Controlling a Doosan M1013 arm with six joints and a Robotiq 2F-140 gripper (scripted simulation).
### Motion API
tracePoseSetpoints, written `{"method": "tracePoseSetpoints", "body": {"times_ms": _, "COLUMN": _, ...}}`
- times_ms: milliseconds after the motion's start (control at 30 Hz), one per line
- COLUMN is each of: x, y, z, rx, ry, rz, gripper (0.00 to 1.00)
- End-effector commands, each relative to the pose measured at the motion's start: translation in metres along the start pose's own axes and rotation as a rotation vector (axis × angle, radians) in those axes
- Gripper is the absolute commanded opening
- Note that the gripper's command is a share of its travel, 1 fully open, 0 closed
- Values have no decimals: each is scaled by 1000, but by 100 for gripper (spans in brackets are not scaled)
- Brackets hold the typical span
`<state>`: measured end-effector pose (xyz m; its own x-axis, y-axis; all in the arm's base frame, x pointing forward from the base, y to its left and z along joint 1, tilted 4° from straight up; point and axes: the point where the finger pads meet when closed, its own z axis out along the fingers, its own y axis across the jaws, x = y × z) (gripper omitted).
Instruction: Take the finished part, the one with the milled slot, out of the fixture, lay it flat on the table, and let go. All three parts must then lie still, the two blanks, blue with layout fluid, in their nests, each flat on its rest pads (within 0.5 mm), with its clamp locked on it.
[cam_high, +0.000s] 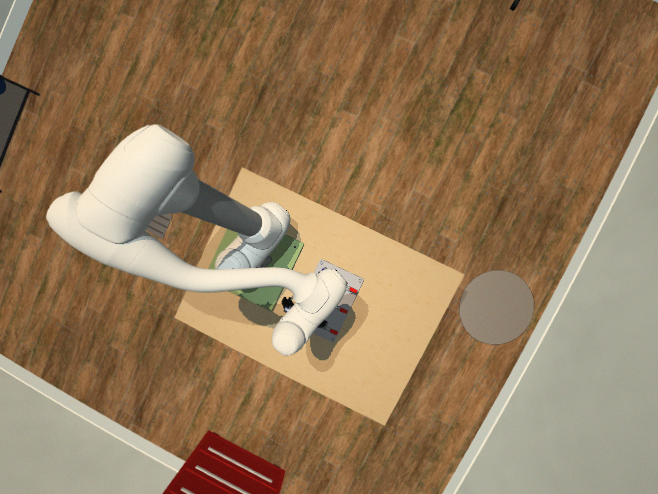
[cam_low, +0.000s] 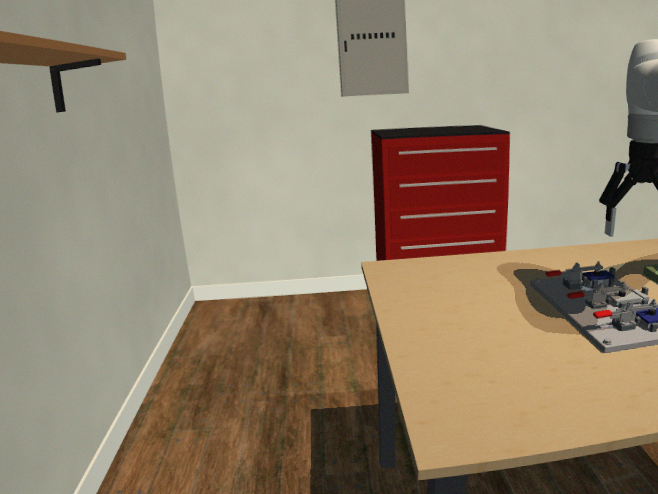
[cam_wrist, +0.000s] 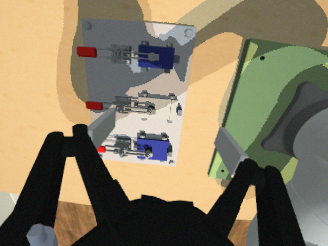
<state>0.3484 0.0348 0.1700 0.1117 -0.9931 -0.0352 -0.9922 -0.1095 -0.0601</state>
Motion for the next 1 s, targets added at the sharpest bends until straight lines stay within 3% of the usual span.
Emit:
{"method": "tracePoseSetpoints", "body": {"times_ms": 0, "x": -1, "y": 0, "z": -1, "rx": 1, "ry": -8, "rz": -38, "gripper": 100}}
{"method": "tracePoseSetpoints", "body": {"times_ms": 267, "x": -1, "y": 0, "z": -1, "rx": 1, "ry": -8, "rz": -38, "gripper": 100}}
{"method": "tracePoseSetpoints", "body": {"times_ms": 333, "x": -3, "y": -2, "z": -4, "rx": 1, "ry": -8, "rz": -207, "gripper": 100}}
{"method": "tracePoseSetpoints", "body": {"times_ms": 500, "x": -5, "y": -4, "z": -7, "rx": 1, "ry": -7, "rz": -360, "gripper": 100}}
{"method": "tracePoseSetpoints", "body": {"times_ms": 867, "x": -5, "y": -4, "z": -7, "rx": 1, "ry": -7, "rz": -360, "gripper": 100}}
{"method": "tracePoseSetpoints", "body": {"times_ms": 967, "x": -8, "y": -7, "z": -11, "rx": 2, "ry": -7, "rz": -541, "gripper": 100}}
